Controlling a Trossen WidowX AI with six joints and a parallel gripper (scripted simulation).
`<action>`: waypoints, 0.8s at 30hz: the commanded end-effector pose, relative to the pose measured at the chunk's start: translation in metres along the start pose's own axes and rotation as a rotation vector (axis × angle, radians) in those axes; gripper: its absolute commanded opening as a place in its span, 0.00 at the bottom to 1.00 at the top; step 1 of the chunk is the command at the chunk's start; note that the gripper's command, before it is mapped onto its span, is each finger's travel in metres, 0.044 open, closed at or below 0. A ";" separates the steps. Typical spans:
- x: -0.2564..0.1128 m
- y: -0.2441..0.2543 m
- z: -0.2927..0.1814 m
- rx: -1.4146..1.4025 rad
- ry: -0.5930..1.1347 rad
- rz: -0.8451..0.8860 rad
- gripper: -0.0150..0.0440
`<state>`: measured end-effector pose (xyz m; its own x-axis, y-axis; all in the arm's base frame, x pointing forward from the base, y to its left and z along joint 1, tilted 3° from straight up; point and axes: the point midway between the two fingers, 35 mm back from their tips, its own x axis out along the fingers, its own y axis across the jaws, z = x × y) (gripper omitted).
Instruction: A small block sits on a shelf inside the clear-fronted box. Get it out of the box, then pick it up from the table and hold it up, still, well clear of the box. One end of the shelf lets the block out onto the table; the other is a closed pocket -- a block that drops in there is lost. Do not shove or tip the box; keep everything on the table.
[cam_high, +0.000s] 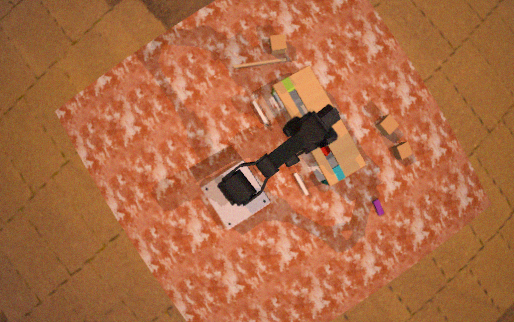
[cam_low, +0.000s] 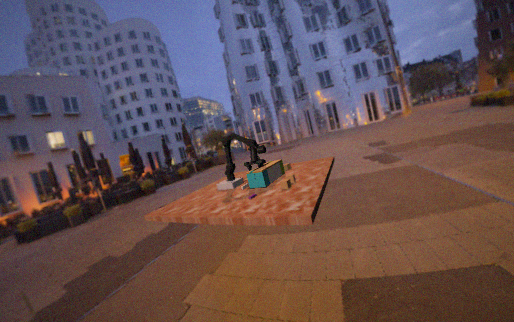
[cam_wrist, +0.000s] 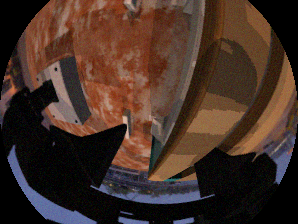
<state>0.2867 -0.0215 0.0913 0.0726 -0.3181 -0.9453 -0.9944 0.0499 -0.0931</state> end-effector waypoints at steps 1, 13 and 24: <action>0.003 0.001 -0.005 -0.003 0.004 0.003 0.93; 0.007 0.001 -0.017 -0.003 0.005 0.003 0.93; 0.010 0.001 -0.027 -0.003 0.006 0.003 0.93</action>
<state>0.2856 -0.0460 0.0908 0.0719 -0.3220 -0.9440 -0.9945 0.0493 -0.0926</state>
